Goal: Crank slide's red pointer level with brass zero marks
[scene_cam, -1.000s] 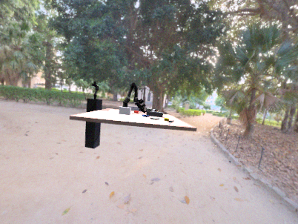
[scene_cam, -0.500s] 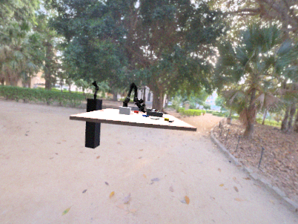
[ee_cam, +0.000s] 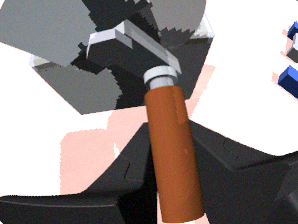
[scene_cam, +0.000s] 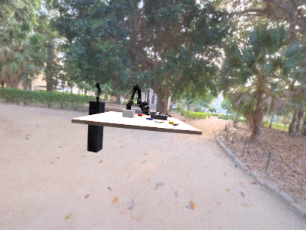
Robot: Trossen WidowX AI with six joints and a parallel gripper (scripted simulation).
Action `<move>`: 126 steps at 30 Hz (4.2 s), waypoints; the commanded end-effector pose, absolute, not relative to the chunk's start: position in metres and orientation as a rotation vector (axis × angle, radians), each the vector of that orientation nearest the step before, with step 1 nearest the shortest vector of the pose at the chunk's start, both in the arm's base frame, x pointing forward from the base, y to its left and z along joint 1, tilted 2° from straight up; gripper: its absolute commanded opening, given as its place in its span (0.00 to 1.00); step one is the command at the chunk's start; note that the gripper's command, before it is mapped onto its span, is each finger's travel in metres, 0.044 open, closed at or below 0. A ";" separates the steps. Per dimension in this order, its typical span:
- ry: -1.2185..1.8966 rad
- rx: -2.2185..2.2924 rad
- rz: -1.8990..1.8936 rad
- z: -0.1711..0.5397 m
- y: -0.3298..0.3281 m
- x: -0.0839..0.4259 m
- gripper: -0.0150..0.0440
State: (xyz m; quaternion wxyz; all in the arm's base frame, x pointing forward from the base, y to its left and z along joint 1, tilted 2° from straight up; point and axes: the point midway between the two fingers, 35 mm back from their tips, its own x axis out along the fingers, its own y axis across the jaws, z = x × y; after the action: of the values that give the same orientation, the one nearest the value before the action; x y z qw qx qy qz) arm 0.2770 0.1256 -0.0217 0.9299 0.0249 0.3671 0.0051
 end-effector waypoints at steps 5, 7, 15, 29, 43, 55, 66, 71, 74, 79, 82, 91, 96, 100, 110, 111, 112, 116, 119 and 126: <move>0.747 0.049 0.003 -0.018 0.121 0.277 0.25; 0.747 0.049 0.003 -0.018 0.120 0.277 0.25; 0.747 0.049 0.003 -0.015 0.118 0.277 0.25; 0.747 0.049 0.003 -0.010 0.114 0.276 0.25; 0.747 0.049 0.003 -0.003 0.112 0.276 0.25; 0.748 0.051 0.003 -0.002 0.112 0.276 0.25; 0.748 0.051 0.003 -0.002 0.112 0.276 0.48; 0.748 0.051 0.003 -0.002 0.112 0.276 0.70; 0.748 0.051 0.003 -0.002 0.112 0.276 0.83; 0.748 0.051 0.003 -0.002 0.112 0.276 1.00; 0.748 0.051 0.003 0.004 0.112 0.277 1.00; 0.747 0.052 0.003 0.028 0.112 0.277 1.00; 0.747 0.052 0.003 0.042 0.111 0.276 1.00; 0.747 0.052 0.003 0.048 0.110 0.275 1.00; 0.746 0.053 0.001 0.116 0.109 0.276 1.00; 0.746 0.053 0.000 0.124 0.108 0.274 1.00; 0.746 0.053 0.000 0.130 0.107 0.273 1.00; 0.750 0.046 0.011 0.135 0.107 0.275 1.00; 0.764 0.017 0.060 0.137 0.111 0.291 1.00; 0.772 -0.048 0.183 0.142 0.116 0.333 1.00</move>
State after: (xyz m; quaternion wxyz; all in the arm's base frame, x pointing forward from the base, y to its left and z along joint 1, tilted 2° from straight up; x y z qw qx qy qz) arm 0.3185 0.1157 0.1393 0.9230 -0.0144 0.3782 0.0699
